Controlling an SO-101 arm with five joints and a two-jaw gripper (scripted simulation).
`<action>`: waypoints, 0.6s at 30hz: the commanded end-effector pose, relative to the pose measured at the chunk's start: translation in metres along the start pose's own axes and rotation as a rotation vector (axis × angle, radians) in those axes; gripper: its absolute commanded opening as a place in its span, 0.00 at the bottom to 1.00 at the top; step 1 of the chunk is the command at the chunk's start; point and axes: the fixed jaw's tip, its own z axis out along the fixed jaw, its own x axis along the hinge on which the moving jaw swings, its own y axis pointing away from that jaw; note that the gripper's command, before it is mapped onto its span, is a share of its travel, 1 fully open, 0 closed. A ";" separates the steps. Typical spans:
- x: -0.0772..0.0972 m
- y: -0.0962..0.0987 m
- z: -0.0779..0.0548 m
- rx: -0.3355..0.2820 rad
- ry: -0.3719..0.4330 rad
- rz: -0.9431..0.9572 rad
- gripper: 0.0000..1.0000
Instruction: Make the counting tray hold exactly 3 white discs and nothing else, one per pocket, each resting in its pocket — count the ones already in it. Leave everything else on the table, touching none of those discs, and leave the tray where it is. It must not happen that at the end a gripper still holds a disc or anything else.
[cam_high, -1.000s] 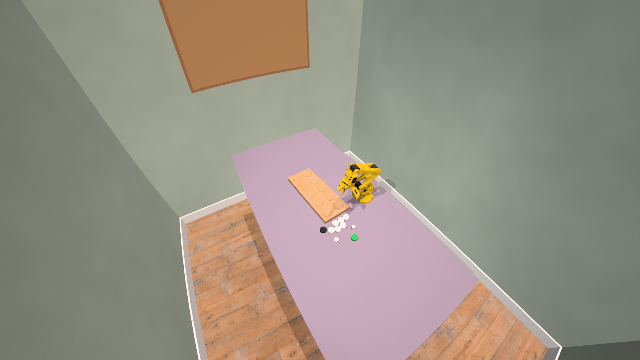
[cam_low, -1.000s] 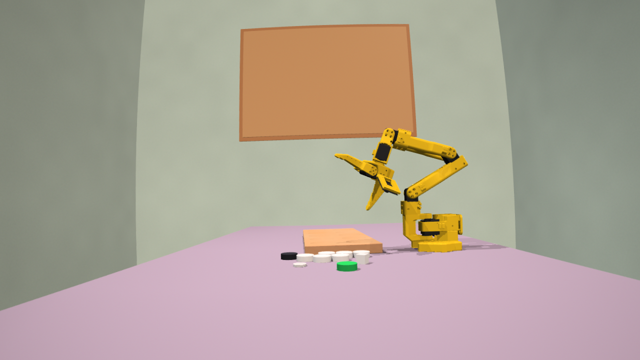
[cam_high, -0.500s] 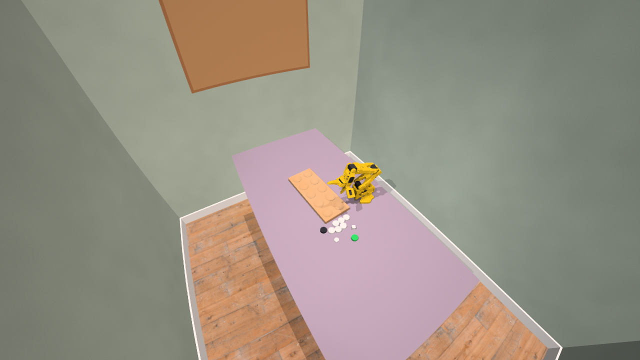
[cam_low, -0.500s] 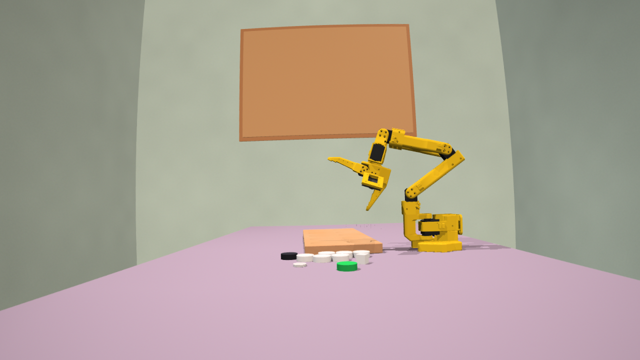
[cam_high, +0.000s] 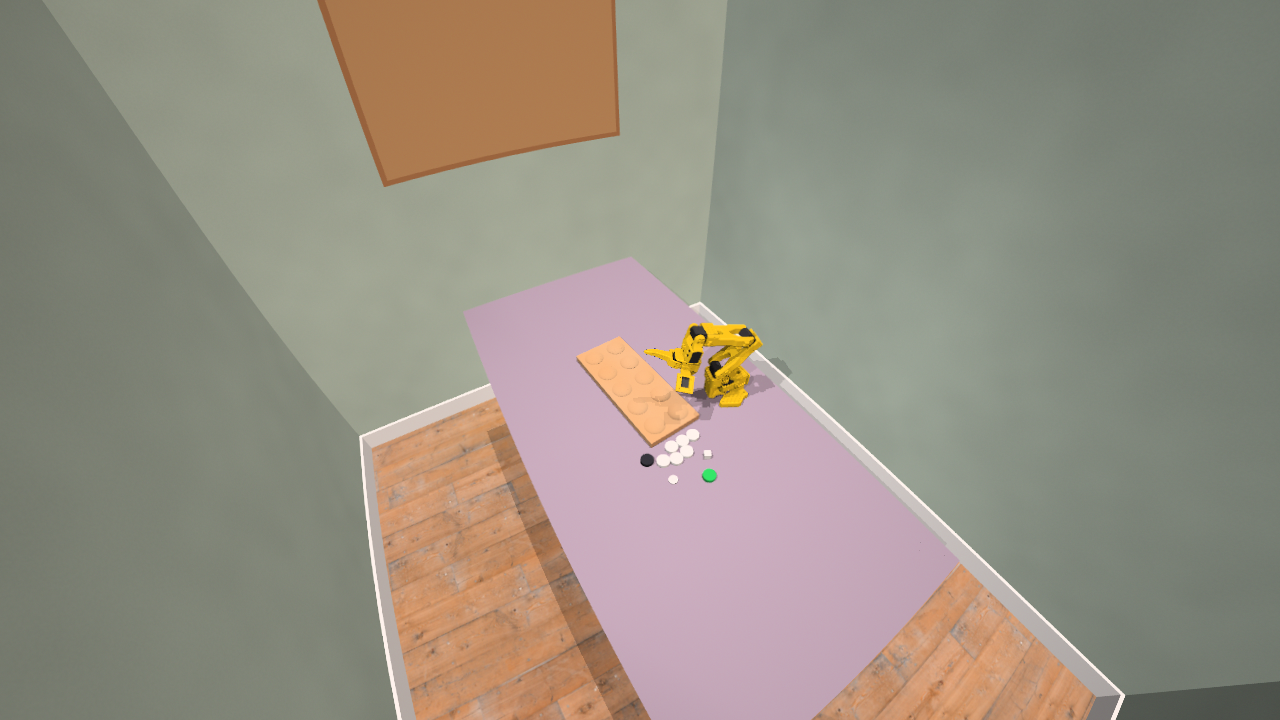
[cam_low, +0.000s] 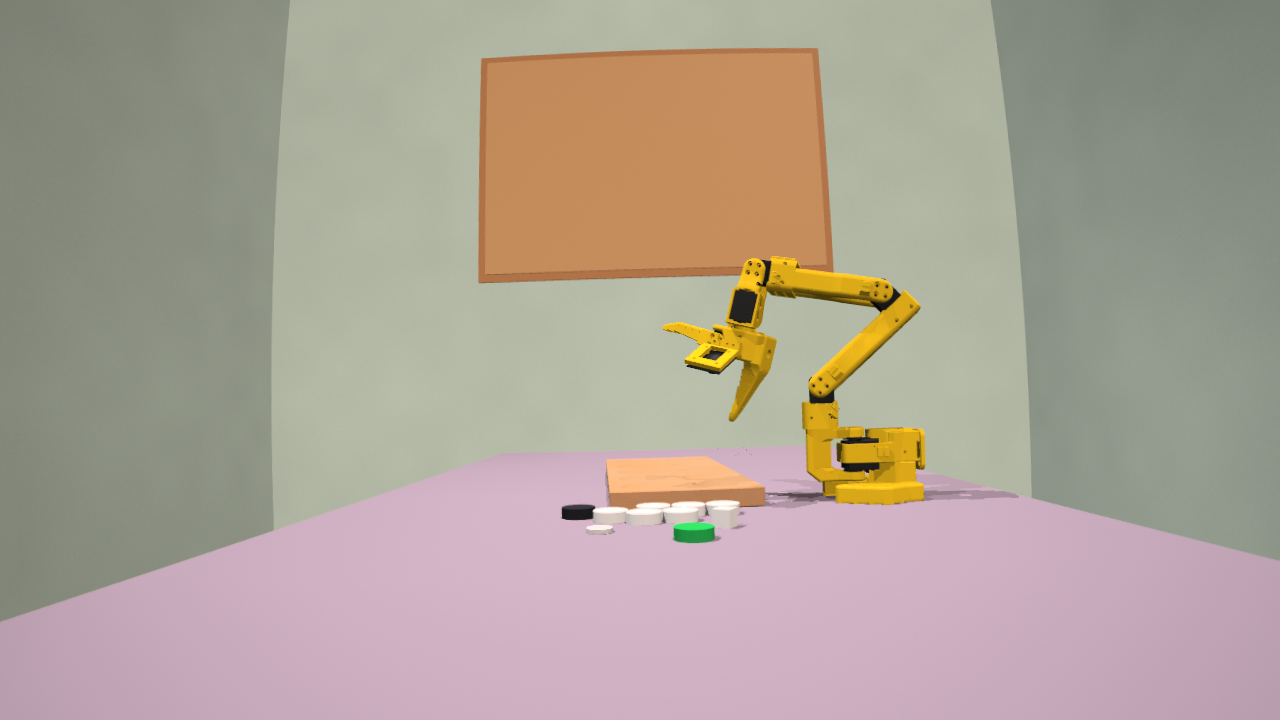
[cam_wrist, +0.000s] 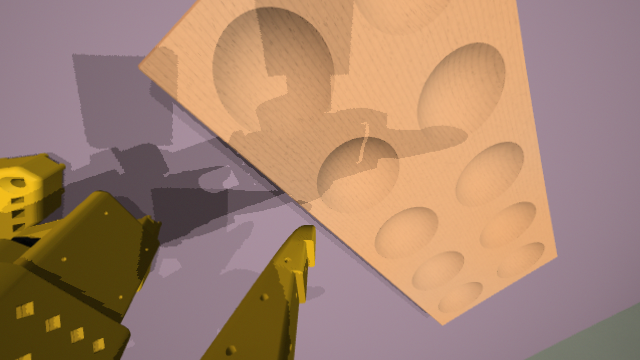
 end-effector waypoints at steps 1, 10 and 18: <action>0.018 -0.013 -0.004 0.018 0.003 0.279 1.00; 0.024 -0.015 -0.004 0.005 0.025 0.571 1.00; 0.029 -0.018 -0.004 -0.001 0.045 0.828 1.00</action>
